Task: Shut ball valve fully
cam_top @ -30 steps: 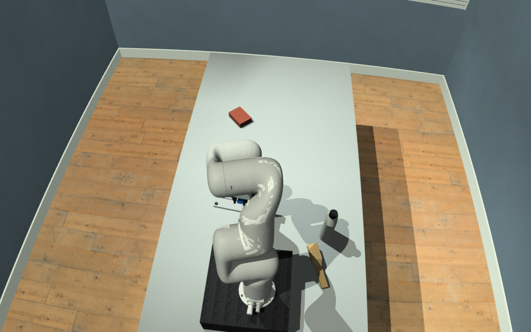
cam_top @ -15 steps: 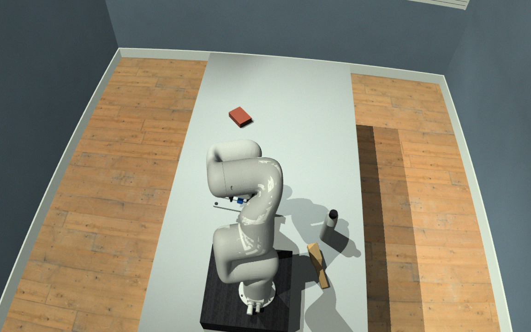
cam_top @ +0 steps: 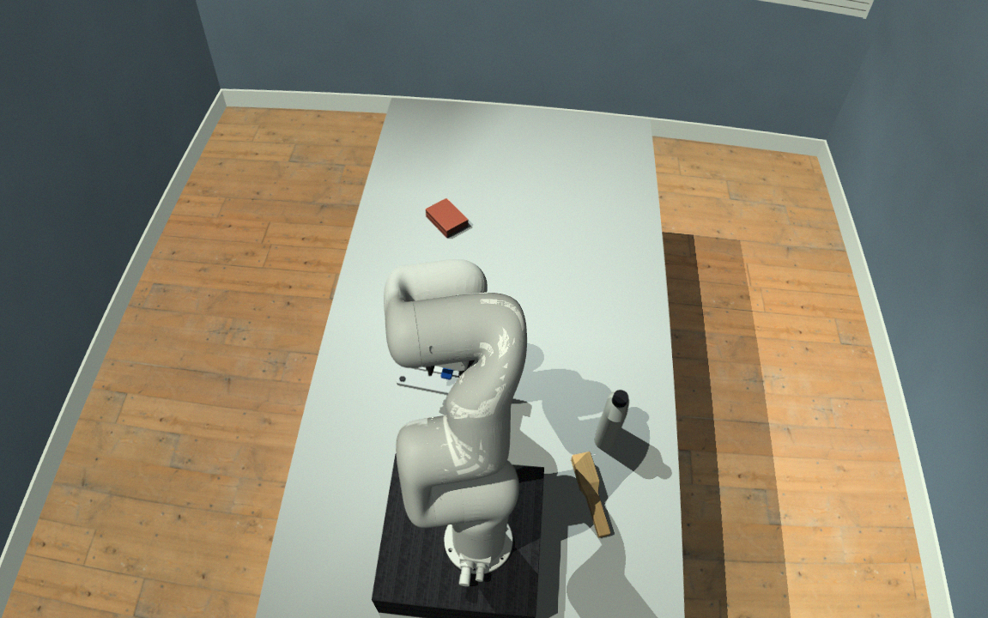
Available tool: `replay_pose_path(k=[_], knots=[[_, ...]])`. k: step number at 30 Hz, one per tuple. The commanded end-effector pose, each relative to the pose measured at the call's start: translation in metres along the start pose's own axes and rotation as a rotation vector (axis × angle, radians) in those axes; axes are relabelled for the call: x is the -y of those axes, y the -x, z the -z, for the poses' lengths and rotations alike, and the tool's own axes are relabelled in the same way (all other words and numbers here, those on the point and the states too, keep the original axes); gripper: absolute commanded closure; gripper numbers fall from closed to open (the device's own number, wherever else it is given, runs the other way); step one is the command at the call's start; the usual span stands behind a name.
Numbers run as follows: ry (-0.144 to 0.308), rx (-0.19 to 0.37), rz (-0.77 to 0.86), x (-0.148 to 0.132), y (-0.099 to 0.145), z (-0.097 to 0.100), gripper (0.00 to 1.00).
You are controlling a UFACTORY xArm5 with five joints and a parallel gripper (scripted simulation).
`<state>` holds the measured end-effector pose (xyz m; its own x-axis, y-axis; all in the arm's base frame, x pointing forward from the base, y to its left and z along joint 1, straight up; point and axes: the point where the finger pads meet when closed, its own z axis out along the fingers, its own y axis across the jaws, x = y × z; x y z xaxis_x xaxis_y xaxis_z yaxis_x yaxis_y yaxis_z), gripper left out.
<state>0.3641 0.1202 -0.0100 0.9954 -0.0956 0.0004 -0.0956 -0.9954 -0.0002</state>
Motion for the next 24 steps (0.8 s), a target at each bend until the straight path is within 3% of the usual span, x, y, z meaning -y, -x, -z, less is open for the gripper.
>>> replay_pose_path(k=[1, 24], knots=[[-0.001, -0.003, 0.000, 0.0005, -0.0011, 0.0009, 0.31], [-0.001, -0.003, 0.000, 0.0005, -0.0011, 0.0087, 0.31]])
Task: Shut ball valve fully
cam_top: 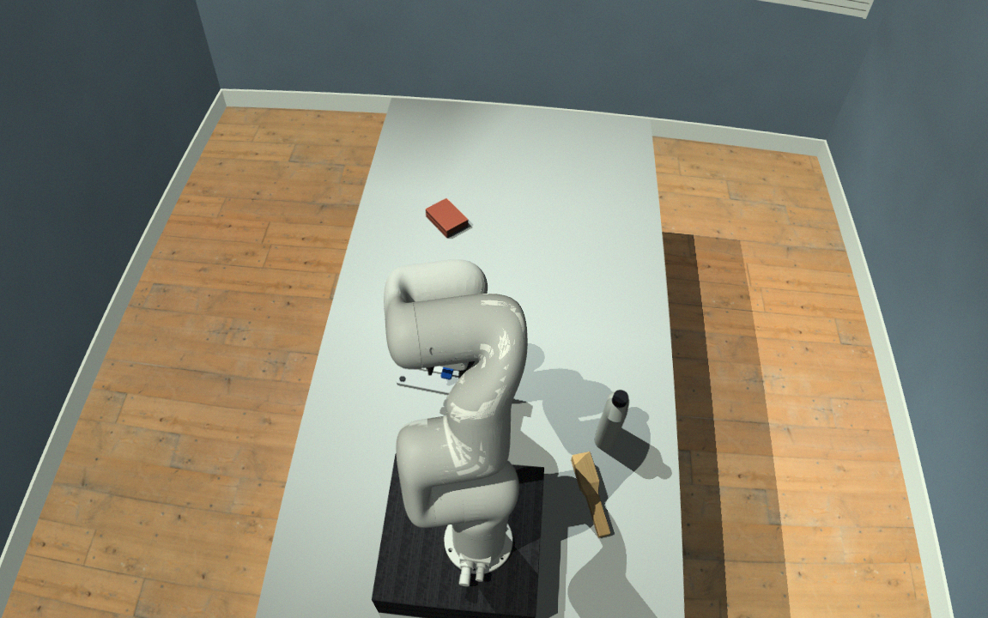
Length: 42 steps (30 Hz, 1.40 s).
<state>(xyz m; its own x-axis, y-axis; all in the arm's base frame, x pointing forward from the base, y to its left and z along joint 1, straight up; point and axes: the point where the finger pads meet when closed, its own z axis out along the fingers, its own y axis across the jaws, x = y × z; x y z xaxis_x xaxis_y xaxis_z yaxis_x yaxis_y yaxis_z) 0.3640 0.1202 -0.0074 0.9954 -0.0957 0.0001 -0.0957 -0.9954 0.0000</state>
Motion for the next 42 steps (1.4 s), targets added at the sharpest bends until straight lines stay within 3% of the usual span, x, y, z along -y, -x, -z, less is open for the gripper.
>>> replay_pose_path(k=[1, 6, 20, 31, 40, 41, 42], knots=[[-0.001, -0.003, 0.000, 0.001, -0.001, 0.008, 0.31], [-0.001, -0.003, 0.000, 0.001, -0.001, 0.015, 0.31], [-0.001, -0.003, 0.000, 0.001, -0.001, 0.060, 0.31], [-0.001, -0.003, 0.000, 0.000, -0.001, 0.078, 0.31], [-0.001, -0.003, 0.000, 0.000, -0.001, 0.080, 0.31], [-0.001, -0.003, 0.000, 0.000, -0.001, 0.080, 1.00], [-0.001, -0.003, 0.000, 0.000, -0.001, 0.080, 1.00]])
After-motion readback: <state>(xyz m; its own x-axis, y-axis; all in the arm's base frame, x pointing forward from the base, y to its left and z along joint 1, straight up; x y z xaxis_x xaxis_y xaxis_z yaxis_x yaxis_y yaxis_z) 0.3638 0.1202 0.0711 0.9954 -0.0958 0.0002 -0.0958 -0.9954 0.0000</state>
